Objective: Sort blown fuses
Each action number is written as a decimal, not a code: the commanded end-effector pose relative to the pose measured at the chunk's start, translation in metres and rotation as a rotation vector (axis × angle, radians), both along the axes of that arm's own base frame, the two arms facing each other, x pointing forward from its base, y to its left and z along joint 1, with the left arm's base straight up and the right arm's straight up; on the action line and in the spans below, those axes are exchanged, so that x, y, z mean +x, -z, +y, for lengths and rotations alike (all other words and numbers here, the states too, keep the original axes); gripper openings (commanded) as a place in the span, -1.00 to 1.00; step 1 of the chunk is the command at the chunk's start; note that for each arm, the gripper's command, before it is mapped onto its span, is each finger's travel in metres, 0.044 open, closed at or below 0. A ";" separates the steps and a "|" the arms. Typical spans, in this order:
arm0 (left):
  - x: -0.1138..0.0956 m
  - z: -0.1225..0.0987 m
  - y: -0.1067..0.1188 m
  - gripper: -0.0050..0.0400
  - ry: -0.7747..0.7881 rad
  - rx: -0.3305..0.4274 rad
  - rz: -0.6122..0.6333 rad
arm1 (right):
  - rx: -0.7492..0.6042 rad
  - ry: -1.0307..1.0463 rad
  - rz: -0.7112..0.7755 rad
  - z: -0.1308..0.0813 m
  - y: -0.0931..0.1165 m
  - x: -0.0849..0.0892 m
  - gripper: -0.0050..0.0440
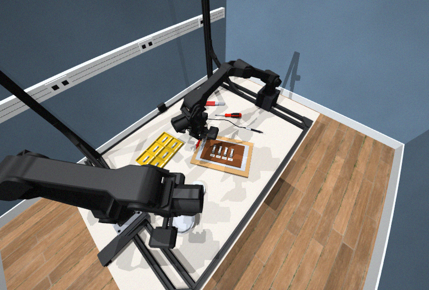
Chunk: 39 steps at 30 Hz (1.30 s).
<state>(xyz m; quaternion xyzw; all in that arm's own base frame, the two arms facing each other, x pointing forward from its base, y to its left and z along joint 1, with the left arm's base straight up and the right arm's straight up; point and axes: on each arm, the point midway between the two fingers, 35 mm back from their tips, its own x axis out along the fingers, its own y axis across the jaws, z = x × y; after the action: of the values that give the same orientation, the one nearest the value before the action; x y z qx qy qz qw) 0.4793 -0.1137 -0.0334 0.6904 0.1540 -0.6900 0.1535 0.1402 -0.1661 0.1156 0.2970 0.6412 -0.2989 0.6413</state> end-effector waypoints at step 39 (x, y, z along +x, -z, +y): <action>0.006 -0.001 0.006 -0.38 0.001 -0.008 -0.031 | -0.010 0.000 -0.012 -0.003 -0.005 0.003 0.84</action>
<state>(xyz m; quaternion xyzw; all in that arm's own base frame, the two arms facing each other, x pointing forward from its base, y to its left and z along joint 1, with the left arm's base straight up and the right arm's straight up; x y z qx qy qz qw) 0.4792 -0.1137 -0.0520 0.6901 0.1542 -0.6903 0.1533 0.1402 -0.1661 0.1156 0.2970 0.6412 -0.2989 0.6413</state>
